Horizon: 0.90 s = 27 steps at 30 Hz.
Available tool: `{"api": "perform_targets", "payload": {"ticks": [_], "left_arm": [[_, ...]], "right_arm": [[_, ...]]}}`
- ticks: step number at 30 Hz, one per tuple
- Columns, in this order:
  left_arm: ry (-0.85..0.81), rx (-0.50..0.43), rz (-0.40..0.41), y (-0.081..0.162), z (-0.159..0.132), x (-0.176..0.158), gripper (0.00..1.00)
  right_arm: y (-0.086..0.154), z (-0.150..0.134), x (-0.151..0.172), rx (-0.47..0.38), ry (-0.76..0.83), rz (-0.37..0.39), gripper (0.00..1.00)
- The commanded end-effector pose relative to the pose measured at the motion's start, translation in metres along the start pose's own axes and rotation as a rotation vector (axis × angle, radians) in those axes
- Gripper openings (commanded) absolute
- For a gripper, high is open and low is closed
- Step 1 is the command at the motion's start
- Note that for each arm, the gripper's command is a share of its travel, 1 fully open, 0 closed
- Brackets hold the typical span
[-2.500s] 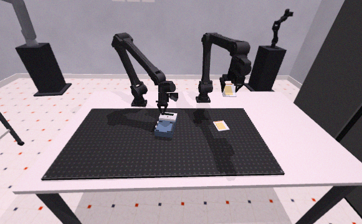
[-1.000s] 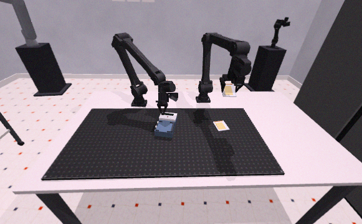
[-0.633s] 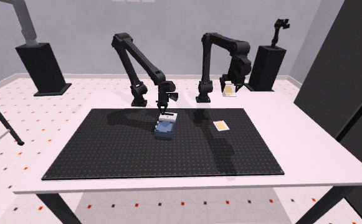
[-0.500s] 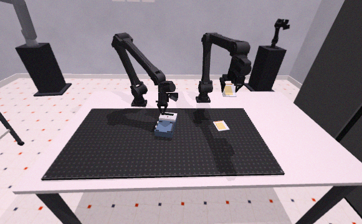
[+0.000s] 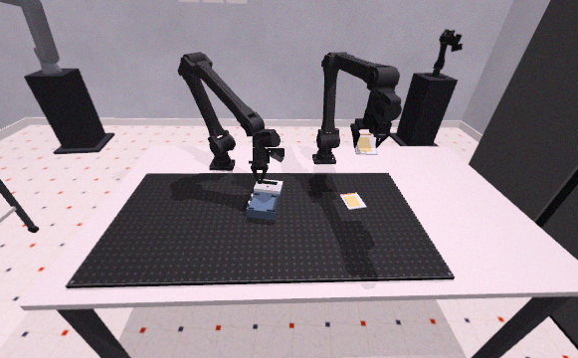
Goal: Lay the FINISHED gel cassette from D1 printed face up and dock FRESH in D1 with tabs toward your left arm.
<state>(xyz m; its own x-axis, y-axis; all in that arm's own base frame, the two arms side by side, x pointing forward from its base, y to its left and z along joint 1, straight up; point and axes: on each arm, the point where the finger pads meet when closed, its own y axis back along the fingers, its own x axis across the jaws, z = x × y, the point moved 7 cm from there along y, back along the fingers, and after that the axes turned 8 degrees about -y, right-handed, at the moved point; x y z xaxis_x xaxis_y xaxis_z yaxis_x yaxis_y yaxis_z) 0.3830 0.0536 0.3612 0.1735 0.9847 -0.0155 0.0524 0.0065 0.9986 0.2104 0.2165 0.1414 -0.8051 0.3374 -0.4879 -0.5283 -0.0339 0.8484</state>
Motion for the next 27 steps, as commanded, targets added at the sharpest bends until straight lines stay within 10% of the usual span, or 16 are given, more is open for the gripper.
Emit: {"api": "perform_targets", "payload": {"ticks": [1, 27], "left_arm": [[-0.002, -0.058, 0.015, 0.0304, 0.0025, 0.0031, 0.0], [-0.002, -0.058, 0.015, 0.0304, 0.0025, 0.0031, 0.0]], "right_arm": [[-0.0395, -0.0441, 0.0401, 0.141, 0.067, 0.095, 0.0], [-0.0403, -0.0454, 0.0379, 0.141, 0.067, 0.095, 0.0]]}}
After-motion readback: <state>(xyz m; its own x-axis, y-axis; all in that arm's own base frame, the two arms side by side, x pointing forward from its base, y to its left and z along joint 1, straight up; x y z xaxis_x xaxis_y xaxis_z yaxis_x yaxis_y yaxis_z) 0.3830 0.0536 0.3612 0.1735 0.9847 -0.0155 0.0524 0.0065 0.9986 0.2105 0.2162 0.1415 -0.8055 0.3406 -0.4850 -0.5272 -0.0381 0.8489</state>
